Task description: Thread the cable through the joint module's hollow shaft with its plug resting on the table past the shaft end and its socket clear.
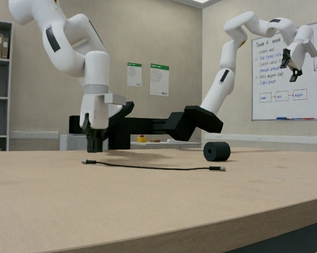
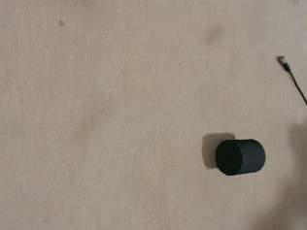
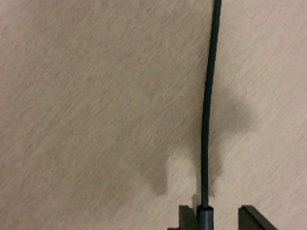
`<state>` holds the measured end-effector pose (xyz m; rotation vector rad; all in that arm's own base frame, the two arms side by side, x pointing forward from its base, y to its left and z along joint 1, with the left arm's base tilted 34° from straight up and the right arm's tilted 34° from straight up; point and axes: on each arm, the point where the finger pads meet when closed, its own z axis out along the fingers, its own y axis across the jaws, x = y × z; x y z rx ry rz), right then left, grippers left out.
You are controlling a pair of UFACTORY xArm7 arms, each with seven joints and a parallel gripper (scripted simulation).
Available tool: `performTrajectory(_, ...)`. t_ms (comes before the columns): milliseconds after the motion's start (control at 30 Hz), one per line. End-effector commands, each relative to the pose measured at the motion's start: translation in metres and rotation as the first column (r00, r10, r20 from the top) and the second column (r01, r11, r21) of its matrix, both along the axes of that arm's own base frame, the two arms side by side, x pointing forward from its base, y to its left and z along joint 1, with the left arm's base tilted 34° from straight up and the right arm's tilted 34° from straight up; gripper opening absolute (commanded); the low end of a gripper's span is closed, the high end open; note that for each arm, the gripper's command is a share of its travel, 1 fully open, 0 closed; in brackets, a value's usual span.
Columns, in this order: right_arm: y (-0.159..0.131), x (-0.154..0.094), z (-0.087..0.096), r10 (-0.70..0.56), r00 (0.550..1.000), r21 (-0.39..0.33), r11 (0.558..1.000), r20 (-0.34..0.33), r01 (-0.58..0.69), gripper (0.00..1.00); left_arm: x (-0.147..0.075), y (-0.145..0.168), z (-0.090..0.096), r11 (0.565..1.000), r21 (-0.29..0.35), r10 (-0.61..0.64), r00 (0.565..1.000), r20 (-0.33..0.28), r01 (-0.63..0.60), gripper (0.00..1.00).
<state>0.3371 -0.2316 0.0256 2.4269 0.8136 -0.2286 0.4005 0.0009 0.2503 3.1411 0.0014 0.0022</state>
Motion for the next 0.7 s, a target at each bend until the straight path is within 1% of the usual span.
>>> performTrajectory(0,-0.004,0.003,-0.006,0.004,1.000,-0.002,1.000,0.005,-0.004,0.29,0.001,-0.001,0.002,1.000,0.001,-0.003,1.000,0.004,0.003,1.00)
performTrajectory(100,-0.003,0.003,-0.004,0.004,1.000,-0.002,1.000,0.006,-0.004,0.29,0.001,-0.001,0.002,1.000,0.001,-0.003,1.000,0.004,0.003,1.00)
performTrajectory(233,-0.009,0.002,-0.013,0.003,1.000,-0.002,1.000,0.004,-0.003,0.29,0.001,-0.001,0.002,1.000,0.001,-0.003,1.000,0.004,0.003,1.00)
performTrajectory(567,-0.018,0.003,-0.027,0.004,1.000,-0.002,1.000,0.005,-0.004,0.29,0.001,-0.001,0.002,1.000,0.001,-0.003,1.000,0.004,0.003,1.00)
performTrajectory(667,-0.017,0.003,-0.025,0.004,1.000,-0.002,1.000,0.005,-0.004,0.29,0.001,-0.001,0.002,1.000,0.001,-0.003,1.000,0.004,0.003,1.00)
